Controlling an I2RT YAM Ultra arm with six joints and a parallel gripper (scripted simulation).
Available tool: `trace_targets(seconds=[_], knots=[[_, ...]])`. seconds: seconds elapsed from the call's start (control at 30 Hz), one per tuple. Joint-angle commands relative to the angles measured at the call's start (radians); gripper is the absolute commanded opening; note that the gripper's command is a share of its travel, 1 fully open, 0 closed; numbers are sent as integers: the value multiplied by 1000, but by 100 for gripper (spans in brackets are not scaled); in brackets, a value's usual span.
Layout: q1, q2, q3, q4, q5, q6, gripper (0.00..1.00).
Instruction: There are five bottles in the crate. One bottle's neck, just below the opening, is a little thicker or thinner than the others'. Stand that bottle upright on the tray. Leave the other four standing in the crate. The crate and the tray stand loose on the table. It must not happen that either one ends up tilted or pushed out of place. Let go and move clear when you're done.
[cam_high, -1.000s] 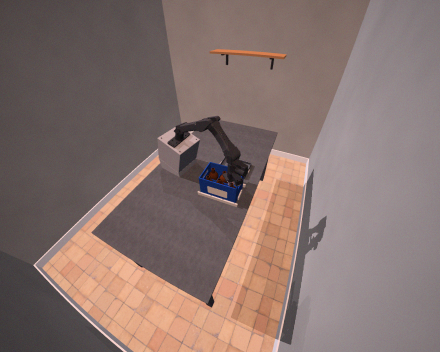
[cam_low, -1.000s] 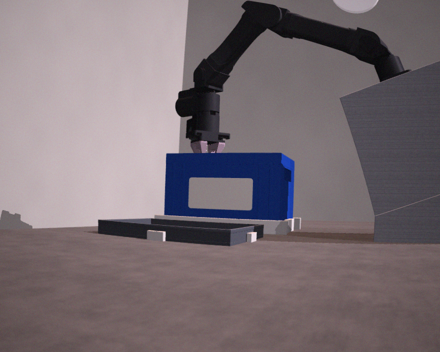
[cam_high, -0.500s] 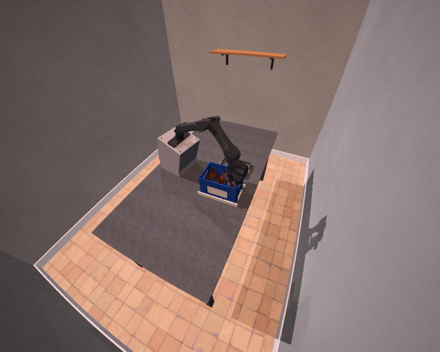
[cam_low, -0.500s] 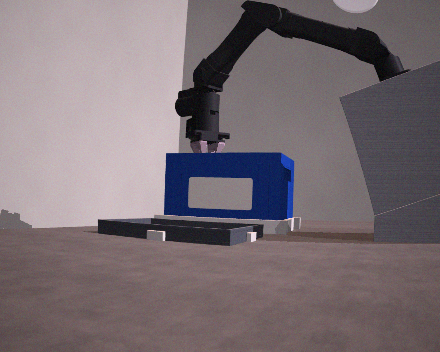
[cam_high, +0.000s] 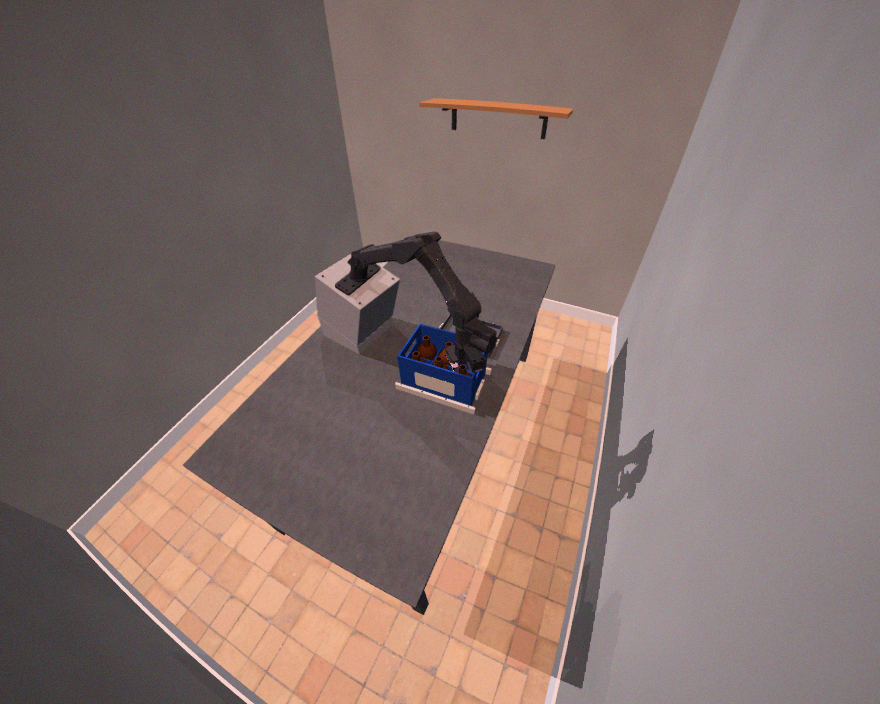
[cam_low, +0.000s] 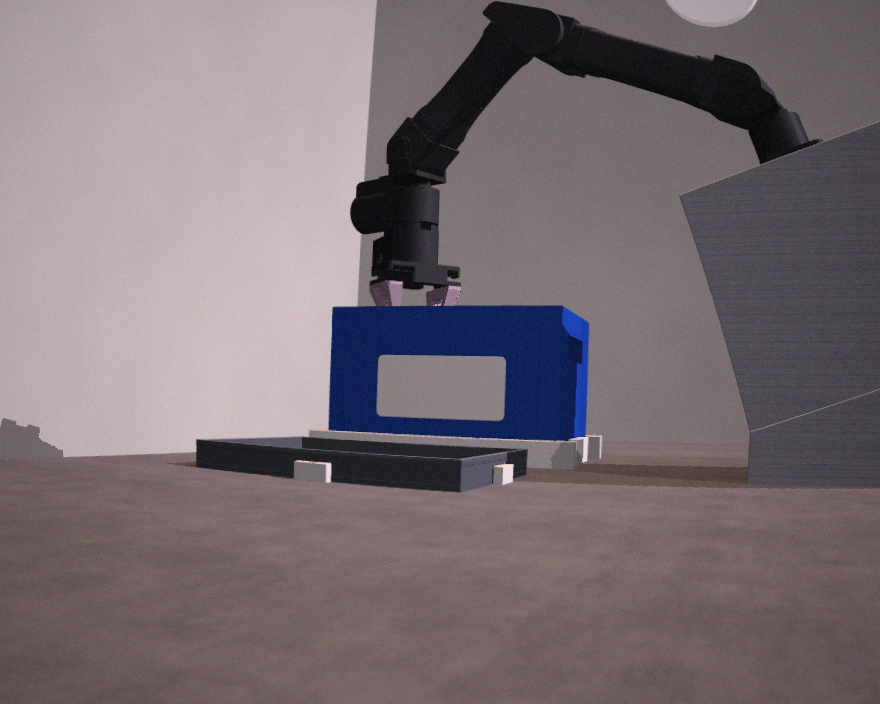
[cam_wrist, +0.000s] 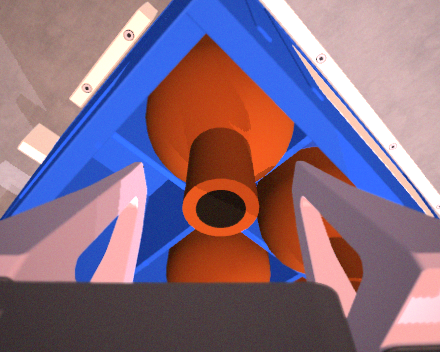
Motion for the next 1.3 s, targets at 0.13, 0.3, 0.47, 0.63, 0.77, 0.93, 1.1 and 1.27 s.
trace_targets(seconds=[0.13,0.3,0.47,0.63,0.77,0.93,1.1,1.27], knots=[[5,-12,26,12,4,1,61],[5,-12,26,12,4,1,61],[5,-12,26,12,4,1,61],[5,-12,26,12,4,1,61],[5,-12,26,12,4,1,61],[5,-15,26,10,4,1,61],[4,-33,25,-2,4,1,61],[2,-44,24,-22,4,-1,61]])
